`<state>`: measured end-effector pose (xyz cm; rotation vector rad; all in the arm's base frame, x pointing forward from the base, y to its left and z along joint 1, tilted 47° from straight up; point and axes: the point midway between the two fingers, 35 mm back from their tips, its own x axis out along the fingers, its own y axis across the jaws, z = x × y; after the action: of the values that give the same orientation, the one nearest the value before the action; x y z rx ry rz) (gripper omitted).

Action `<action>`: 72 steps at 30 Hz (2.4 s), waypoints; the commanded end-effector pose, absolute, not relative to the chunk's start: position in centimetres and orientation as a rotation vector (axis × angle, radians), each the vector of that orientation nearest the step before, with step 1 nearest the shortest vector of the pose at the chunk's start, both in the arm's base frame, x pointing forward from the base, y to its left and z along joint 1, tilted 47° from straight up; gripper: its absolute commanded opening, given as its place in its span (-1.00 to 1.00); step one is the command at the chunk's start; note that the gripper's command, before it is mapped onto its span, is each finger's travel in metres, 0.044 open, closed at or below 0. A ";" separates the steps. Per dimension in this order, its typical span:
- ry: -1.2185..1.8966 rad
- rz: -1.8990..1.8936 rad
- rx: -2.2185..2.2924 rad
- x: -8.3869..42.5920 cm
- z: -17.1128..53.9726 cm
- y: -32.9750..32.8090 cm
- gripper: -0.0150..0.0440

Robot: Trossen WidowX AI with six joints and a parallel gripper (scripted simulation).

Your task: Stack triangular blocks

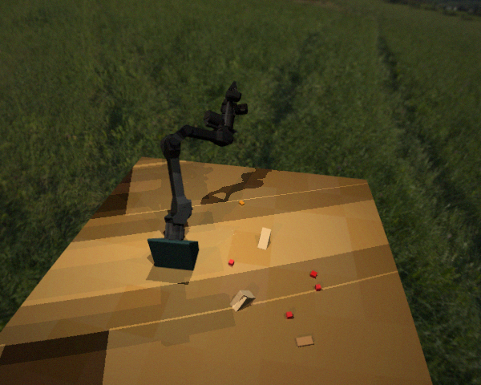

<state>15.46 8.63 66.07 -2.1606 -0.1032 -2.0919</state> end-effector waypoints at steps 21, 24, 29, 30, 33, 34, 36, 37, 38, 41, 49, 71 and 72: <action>0.000 -1.747 -3.242 37.3 56.6 11.1 1.00; -0.008 -1.609 -3.424 40.9 53.8 10.4 1.00; -0.045 -1.333 -3.694 46.1 48.7 8.4 1.00; -0.056 -1.271 -3.743 47.0 47.7 7.9 1.00; -0.064 -1.083 -3.891 49.5 44.4 6.0 1.00; -0.070 -1.015 -3.936 50.3 43.3 5.4 1.00; -0.087 -0.873 -4.022 51.7 41.0 4.0 1.00; -0.098 -0.798 -4.062 52.4 39.9 3.3 1.00; -0.112 -0.720 -4.100 53.0 38.7 2.5 1.00; -0.148 -0.549 -4.169 54.1 36.2 0.9 1.00; -0.374 0.167 -4.280 56.2 26.4 -6.2 1.00; -1.218 1.454 -3.564 47.5 0.4 -20.5 1.00; -1.256 1.479 -3.510 46.6 -0.7 -21.0 1.00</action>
<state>49.64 -19.47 4.09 -3.7147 -1.0876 1.3676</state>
